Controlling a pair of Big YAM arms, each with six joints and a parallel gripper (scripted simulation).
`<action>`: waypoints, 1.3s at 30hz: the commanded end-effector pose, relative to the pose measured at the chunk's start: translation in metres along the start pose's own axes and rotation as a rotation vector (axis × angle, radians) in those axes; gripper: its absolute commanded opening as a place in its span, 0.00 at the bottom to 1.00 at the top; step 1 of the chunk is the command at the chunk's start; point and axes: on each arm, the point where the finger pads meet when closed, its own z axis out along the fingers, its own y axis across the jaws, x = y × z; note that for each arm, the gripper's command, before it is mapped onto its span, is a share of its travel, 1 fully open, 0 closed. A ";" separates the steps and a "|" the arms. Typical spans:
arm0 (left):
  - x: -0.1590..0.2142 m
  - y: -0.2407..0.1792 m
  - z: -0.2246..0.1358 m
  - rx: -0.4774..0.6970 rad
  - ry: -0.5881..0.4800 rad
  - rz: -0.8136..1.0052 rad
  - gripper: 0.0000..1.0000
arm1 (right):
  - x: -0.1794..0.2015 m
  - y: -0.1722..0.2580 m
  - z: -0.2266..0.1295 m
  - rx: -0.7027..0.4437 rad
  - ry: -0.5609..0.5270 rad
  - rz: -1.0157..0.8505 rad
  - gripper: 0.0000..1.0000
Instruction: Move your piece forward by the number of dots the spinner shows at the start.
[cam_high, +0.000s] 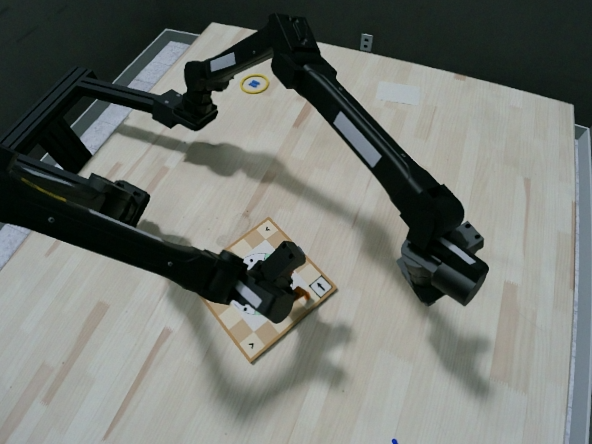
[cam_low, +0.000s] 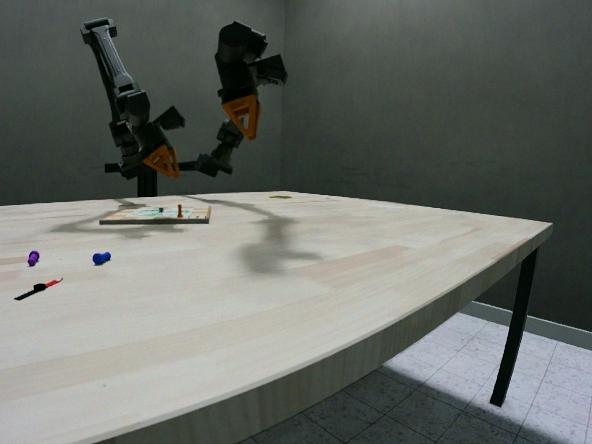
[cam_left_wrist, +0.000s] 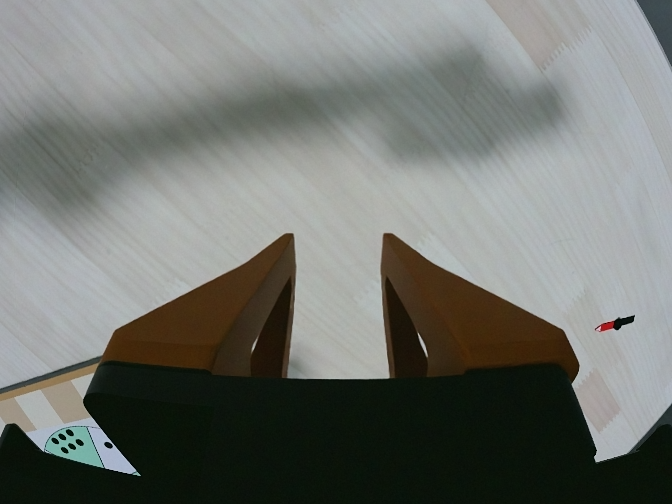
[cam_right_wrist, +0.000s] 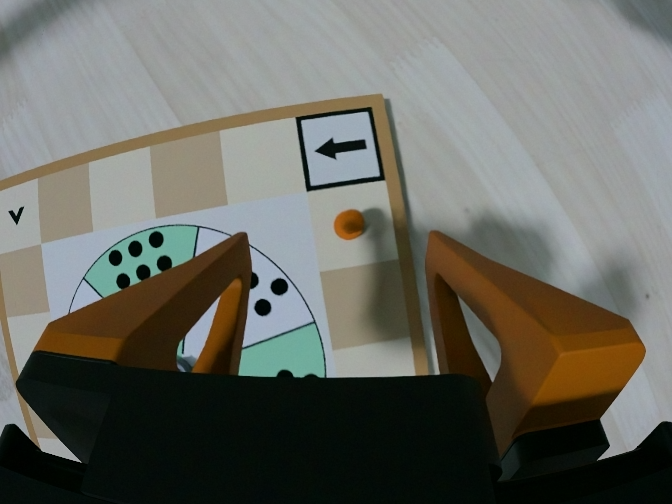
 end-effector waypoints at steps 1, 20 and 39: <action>-0.010 -0.008 -0.015 0.029 -0.010 -0.019 0.30 | -0.017 -0.021 0.017 -0.014 0.008 0.034 0.60; -0.035 0.037 -0.057 0.186 0.163 0.444 0.30 | -0.018 0.043 -0.070 -0.032 0.018 0.041 0.60; -0.022 0.106 -0.131 0.573 0.285 0.924 0.30 | -0.025 0.081 -0.143 -0.025 0.013 0.013 0.60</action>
